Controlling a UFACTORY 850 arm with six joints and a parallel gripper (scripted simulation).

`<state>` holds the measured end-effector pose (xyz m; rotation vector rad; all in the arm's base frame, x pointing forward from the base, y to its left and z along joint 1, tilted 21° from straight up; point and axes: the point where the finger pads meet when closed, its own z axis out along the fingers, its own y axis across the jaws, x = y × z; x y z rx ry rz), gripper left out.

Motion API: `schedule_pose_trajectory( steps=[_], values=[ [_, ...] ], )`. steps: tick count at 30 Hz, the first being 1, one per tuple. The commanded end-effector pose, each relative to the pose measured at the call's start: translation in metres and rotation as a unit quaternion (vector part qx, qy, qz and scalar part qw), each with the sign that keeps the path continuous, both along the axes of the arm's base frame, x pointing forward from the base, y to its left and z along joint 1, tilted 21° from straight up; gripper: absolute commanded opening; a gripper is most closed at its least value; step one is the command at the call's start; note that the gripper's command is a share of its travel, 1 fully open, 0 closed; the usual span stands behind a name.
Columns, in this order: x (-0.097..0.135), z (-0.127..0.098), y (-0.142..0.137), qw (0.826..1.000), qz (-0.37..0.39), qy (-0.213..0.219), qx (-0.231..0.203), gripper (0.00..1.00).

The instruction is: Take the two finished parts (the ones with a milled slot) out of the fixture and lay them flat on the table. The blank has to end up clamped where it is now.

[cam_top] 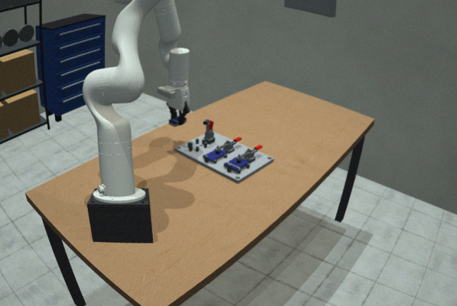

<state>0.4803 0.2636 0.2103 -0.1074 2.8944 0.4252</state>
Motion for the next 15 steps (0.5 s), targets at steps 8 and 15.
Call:
schedule_pose_trajectory(
  steps=[8,15],
  values=[
    [0.0009,-0.0006,0.0006,1.0,0.0,-0.001,0.0,0.0],
    [0.0019,-0.0054,0.0021,1.0,0.0,-0.001,0.0,0.0]
  ],
)
